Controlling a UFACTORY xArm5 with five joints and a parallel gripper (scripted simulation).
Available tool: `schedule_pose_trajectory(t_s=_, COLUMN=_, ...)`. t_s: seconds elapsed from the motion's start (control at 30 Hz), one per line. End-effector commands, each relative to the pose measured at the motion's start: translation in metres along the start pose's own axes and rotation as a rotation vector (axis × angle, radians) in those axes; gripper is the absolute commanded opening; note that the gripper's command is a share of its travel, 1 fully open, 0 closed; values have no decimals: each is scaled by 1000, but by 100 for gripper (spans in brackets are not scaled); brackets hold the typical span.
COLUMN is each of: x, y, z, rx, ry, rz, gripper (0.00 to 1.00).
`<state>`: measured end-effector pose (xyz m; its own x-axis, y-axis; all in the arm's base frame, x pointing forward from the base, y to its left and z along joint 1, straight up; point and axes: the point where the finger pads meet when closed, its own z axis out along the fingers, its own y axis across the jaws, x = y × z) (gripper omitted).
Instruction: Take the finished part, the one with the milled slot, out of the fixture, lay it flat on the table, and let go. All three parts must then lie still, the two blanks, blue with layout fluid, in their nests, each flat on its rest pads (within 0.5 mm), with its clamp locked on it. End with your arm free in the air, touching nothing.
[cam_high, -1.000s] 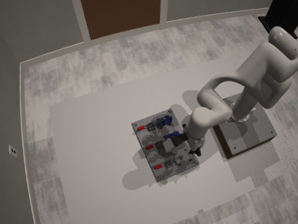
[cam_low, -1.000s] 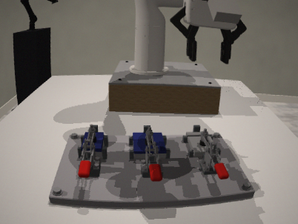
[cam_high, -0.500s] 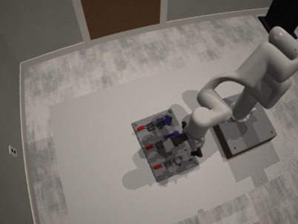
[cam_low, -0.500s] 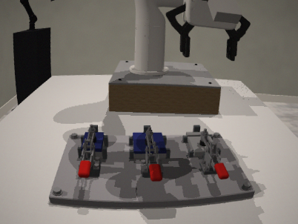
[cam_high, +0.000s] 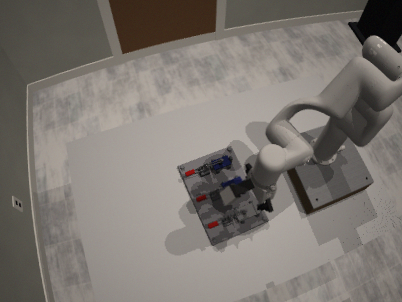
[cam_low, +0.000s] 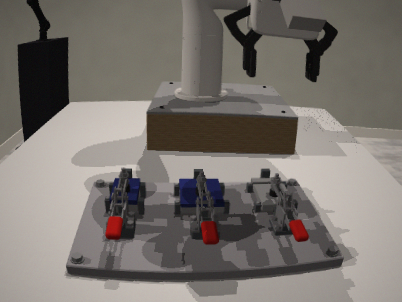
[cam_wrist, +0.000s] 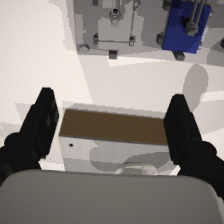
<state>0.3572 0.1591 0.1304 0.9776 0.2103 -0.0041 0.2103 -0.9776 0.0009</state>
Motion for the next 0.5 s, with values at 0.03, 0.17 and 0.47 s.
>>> schedule_pose_trajectory(t_s=0.03, x=1, y=0, z=-1, rx=1, ry=4, rz=0, gripper=100)
schedule_pose_trajectory(t_s=0.17, x=1, y=0, z=-1, rx=1, ry=4, rz=0, gripper=100)
schedule_pose_trajectory(t_s=0.47, x=1, y=0, z=-1, rx=1, ry=4, rz=0, gripper=47)
